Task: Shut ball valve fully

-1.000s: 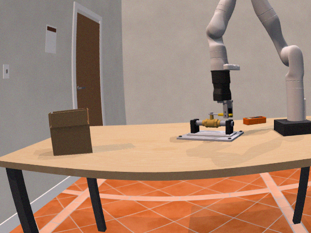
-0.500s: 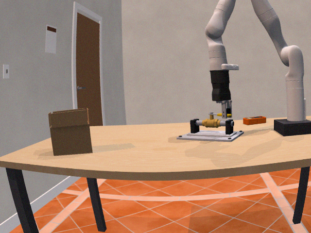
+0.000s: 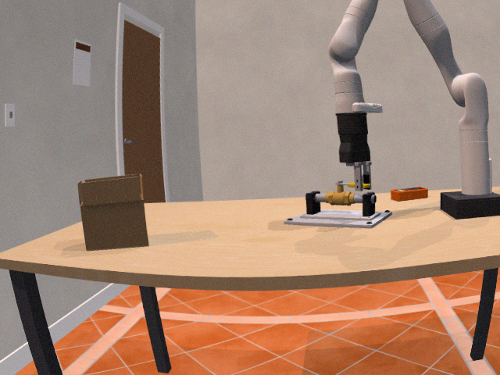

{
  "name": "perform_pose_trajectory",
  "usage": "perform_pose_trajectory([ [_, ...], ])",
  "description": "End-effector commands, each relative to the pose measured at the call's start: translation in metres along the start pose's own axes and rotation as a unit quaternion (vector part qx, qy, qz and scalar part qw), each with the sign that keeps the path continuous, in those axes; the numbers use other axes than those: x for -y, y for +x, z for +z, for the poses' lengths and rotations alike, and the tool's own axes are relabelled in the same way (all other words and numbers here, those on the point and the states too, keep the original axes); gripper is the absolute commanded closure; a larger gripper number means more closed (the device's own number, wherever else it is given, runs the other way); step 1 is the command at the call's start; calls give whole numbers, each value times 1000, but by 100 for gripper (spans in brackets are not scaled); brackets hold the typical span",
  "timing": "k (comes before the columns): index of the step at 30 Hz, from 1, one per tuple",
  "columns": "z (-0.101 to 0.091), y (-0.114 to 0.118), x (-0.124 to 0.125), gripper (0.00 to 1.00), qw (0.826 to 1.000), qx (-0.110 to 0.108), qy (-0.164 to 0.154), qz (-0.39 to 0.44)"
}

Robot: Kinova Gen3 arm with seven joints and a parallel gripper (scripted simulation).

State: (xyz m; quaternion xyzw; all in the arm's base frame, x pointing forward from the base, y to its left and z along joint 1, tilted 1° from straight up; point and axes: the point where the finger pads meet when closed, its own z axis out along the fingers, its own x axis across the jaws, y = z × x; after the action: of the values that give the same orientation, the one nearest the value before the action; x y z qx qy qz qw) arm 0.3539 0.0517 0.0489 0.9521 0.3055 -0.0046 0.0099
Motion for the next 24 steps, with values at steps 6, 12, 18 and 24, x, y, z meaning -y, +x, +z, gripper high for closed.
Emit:
perform_pose_trajectory([
  [6,0,11,1,100,999,-4,2,36],
  [12,0,14,1,100,999,-4,2,54],
  [18,0,17,1,100,997,-2,2,81],
  [24,0,19,0,100,996,-3,2,87],
])
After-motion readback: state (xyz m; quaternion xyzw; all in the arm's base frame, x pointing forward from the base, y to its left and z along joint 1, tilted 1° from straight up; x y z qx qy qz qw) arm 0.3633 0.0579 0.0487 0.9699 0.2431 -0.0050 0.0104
